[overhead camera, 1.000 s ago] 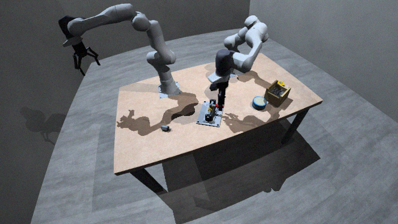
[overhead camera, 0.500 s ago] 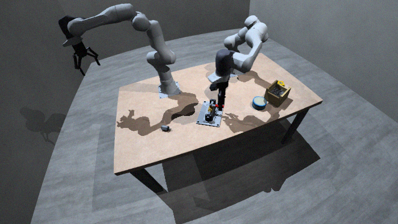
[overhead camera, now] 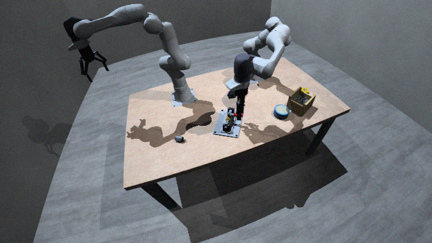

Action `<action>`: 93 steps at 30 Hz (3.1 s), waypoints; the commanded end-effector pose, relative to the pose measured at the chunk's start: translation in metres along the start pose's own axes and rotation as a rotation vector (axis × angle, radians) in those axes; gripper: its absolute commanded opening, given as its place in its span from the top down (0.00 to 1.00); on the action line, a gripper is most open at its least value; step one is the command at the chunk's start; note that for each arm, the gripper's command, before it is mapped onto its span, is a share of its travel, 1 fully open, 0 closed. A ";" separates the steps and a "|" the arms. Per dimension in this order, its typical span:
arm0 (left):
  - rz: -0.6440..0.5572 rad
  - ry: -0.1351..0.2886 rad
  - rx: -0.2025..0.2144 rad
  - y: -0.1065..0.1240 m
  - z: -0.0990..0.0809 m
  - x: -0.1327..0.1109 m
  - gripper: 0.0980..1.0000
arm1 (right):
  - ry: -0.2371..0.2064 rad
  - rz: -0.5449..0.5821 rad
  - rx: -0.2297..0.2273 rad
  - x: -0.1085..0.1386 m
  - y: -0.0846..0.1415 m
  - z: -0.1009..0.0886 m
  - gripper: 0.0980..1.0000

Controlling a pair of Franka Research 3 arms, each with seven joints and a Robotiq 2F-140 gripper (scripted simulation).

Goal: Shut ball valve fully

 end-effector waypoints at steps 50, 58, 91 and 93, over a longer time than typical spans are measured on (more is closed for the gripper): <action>0.004 -0.002 0.000 0.000 -0.054 0.000 0.60 | 0.000 0.000 0.000 0.000 0.000 0.000 0.00; 0.004 -0.002 0.000 0.000 -0.076 0.000 0.60 | 0.000 0.000 0.000 0.000 0.000 0.000 0.00; 0.004 -0.002 0.000 0.000 -0.084 0.000 1.00 | 0.000 0.000 0.000 0.000 0.000 0.000 0.00; 0.004 -0.002 0.000 0.000 -0.084 0.000 1.00 | 0.000 0.000 0.000 0.000 0.000 0.000 0.00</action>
Point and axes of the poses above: on each arm, the point where the finger pads meet when closed, its own z axis out along the fingers, its own y axis across the jaws, x = y × z, the point moved 2 cm from there along -z, back along the fingers, and after that the axes turned 10 degrees about -z, right-handed, at the moved point
